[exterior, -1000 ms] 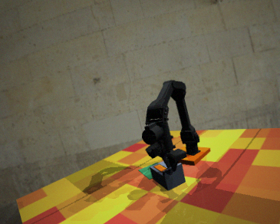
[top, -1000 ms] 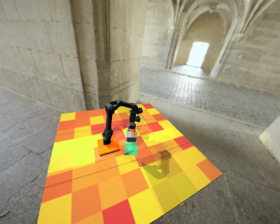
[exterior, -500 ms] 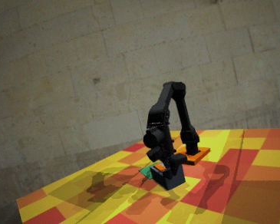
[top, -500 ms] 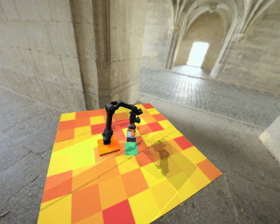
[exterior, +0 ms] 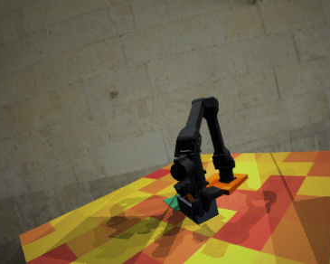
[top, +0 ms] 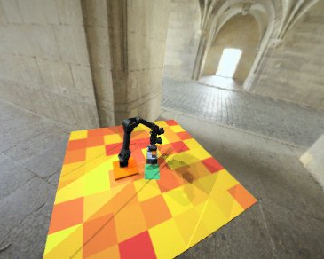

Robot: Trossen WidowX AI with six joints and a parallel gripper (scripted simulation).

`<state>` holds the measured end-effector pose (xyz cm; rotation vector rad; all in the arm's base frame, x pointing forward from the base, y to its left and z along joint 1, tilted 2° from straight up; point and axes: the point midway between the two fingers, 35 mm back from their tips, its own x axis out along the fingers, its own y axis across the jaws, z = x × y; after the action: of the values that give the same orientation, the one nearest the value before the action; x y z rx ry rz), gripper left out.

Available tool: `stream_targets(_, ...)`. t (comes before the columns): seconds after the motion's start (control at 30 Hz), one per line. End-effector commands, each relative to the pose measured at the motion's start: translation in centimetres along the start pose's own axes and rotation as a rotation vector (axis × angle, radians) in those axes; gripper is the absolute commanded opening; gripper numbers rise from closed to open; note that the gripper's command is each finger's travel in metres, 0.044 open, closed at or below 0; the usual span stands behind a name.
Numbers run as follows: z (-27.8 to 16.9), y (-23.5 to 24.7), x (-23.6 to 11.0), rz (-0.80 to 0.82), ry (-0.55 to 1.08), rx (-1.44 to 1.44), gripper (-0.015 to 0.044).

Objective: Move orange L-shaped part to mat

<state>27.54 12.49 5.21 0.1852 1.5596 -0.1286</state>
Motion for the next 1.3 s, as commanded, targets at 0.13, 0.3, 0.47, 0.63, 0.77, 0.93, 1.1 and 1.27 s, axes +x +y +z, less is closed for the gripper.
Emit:
stream_targets(0.13, -0.2, -0.3, 0.4, -0.011, 0.009, 0.004, 0.0180)
stream_targets(0.3, -0.2, -0.3, 0.4, -0.011, 0.009, 0.004, 0.0180)
stream_targets(0.47, -0.1, -0.1, 0.2, -0.003, 0.005, 0.000, 0.0180)
stream_targets(0.63, -0.1, -0.1, 0.2, -0.003, 0.005, 0.000, 0.0180)
stream_targets(0.77, -0.1, 0.3, -0.2, -0.005, 0.006, 0.001, 0.0180)
stream_targets(0.93, -0.2, 1.0, -1.0, -0.010, 0.009, 0.003, 0.0180)
stream_targets(1.1, 0.2, 0.8, -4.4, -0.010, 0.009, 0.003, 0.0180)
stream_targets(1.27, -0.1, -0.1, -10.4, -0.011, 0.009, 0.003, 0.0180)
